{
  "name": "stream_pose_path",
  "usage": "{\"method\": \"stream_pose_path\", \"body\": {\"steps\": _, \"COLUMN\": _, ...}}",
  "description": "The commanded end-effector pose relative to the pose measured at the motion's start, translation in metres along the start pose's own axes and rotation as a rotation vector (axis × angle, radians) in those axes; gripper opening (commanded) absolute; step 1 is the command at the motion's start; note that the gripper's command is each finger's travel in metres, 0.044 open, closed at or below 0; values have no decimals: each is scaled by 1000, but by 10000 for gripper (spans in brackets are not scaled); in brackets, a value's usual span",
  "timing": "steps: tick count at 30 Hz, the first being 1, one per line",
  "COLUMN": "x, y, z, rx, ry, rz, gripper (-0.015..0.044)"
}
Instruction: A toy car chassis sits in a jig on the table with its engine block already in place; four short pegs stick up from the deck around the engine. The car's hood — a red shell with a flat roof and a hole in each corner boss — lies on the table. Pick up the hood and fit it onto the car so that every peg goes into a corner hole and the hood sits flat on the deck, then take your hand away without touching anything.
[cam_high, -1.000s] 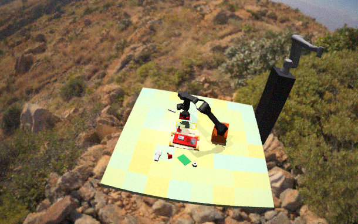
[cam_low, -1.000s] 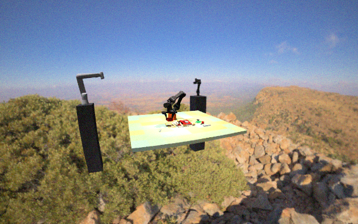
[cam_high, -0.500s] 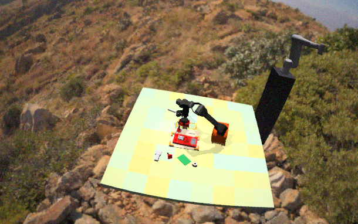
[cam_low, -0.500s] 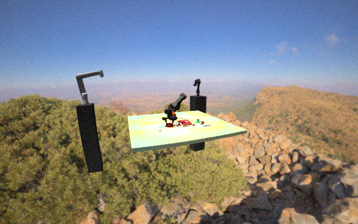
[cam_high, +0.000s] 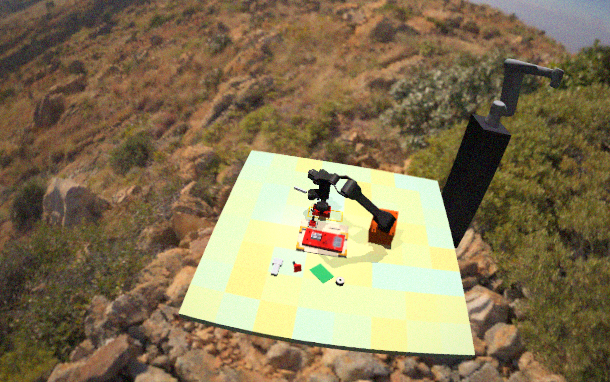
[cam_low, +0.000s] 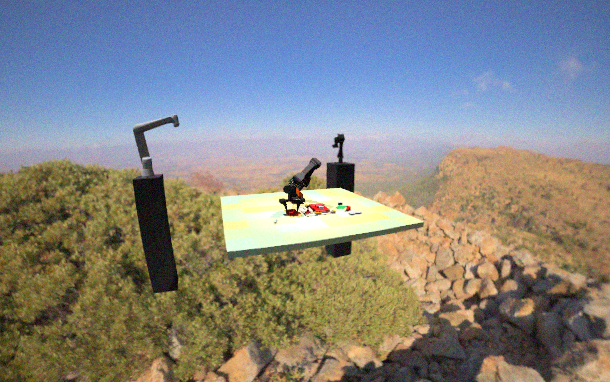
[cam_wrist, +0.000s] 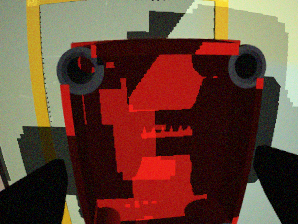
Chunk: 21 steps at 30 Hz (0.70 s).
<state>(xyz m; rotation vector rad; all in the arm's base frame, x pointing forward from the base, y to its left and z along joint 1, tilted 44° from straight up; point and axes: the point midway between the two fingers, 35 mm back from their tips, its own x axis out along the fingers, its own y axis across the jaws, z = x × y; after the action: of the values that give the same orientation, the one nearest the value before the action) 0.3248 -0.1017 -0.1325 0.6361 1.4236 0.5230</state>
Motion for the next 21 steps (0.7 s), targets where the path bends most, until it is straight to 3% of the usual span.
{"method": "stream_pose_path", "body": {"steps": 1, "x": -1, "y": 0, "z": 0, "rx": -2, "ry": -2, "rz": -1, "gripper": 440}}
{"method": "stream_pose_path", "body": {"steps": 12, "x": -79, "y": -1, "z": -2, "rx": 0, "ry": -17, "rz": 3, "gripper": 440}}
{"method": "stream_pose_path", "body": {"steps": 21, "x": -71, "y": -3, "z": -3, "rx": 14, "ry": -16, "rz": 9, "gripper": 440}}
